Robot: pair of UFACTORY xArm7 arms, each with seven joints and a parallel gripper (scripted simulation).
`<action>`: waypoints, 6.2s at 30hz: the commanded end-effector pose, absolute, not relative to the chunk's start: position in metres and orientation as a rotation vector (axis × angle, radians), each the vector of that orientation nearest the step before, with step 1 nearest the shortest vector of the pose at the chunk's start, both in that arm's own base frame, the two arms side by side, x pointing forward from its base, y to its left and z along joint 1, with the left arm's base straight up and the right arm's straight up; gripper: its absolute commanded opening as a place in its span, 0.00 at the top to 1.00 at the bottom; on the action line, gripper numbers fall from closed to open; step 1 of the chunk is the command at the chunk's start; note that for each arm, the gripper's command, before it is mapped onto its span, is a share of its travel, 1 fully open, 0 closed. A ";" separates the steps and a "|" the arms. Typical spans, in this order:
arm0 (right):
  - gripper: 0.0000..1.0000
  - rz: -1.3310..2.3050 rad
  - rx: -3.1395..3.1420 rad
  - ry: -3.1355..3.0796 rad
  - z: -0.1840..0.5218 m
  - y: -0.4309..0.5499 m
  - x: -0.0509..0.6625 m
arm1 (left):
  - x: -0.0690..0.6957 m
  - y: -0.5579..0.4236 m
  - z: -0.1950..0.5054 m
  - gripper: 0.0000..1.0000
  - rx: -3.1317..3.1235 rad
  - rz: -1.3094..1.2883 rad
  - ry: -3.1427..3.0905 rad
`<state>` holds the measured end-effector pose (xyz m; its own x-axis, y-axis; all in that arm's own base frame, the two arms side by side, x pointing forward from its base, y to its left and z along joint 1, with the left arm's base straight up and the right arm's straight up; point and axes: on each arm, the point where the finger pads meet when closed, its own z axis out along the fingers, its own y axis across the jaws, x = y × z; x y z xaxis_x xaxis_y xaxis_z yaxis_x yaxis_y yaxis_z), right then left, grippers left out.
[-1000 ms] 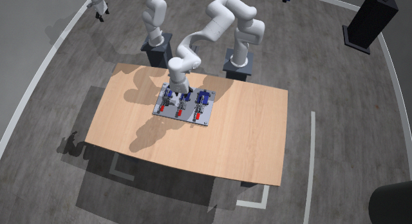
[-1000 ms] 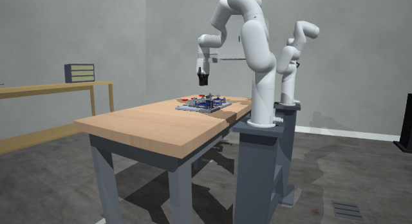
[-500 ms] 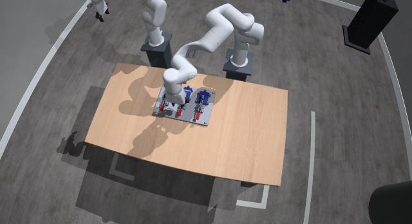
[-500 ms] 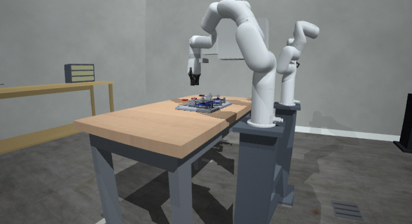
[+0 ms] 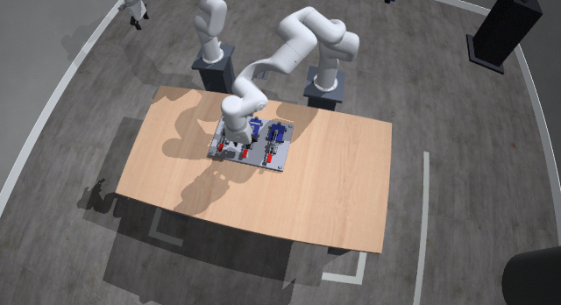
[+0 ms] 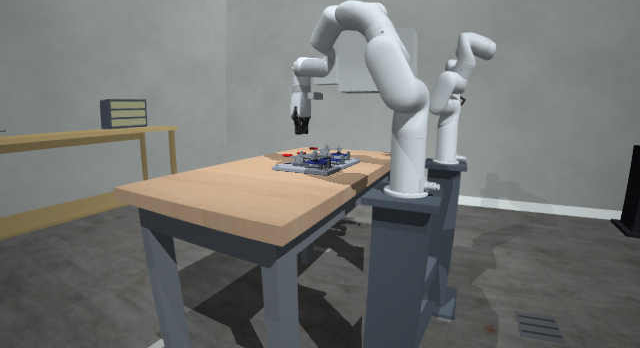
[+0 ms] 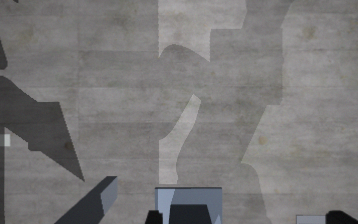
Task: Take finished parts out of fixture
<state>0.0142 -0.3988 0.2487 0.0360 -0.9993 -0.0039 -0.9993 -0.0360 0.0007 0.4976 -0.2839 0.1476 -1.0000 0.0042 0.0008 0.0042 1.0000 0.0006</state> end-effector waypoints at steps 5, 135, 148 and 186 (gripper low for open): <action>0.00 0.000 -2.261 2.181 0.250 -0.400 0.014 | 0.499 -0.285 0.123 0.52 -0.007 0.003 -3.146; 0.00 0.000 -2.261 2.181 0.250 -0.400 0.014 | 0.498 -0.285 0.053 1.00 -0.007 0.004 -3.146; 0.00 0.000 -2.261 2.181 0.250 -0.400 0.014 | 0.495 -0.285 0.060 1.00 -0.007 0.004 -3.146; 0.00 0.000 -2.261 2.181 0.250 -0.400 0.014 | 0.475 -0.285 0.078 1.00 -0.007 0.004 -3.146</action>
